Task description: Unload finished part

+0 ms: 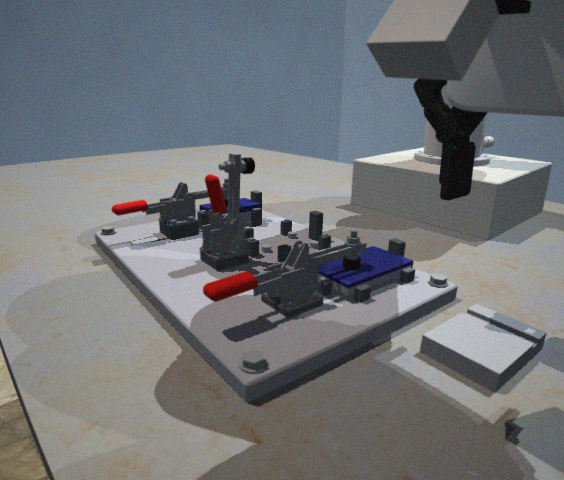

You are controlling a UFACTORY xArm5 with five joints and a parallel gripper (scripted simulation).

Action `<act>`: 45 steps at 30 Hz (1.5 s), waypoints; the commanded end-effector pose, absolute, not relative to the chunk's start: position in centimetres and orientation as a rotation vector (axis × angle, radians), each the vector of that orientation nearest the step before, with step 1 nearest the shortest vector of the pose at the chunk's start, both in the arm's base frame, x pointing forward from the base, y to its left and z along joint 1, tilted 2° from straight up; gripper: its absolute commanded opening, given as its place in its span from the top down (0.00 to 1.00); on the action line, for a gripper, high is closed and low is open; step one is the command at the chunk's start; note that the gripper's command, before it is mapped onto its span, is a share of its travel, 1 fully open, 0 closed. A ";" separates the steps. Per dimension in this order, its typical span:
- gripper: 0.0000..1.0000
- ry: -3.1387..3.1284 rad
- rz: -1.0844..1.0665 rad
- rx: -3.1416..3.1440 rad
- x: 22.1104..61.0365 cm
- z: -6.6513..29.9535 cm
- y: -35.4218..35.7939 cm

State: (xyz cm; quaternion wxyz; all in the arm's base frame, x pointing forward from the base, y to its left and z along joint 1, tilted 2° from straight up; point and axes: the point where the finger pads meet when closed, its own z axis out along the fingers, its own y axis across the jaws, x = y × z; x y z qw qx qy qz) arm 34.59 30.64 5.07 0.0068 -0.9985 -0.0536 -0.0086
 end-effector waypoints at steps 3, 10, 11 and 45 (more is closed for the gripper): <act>0.05 -0.168 -0.032 -3.121 34.7 5.2 30.7; 0.05 -0.168 -0.032 -3.120 34.7 5.3 30.7; 0.05 -0.168 -0.032 -3.120 34.7 5.3 30.7; 0.05 -0.168 -0.032 -3.120 34.4 13.5 30.8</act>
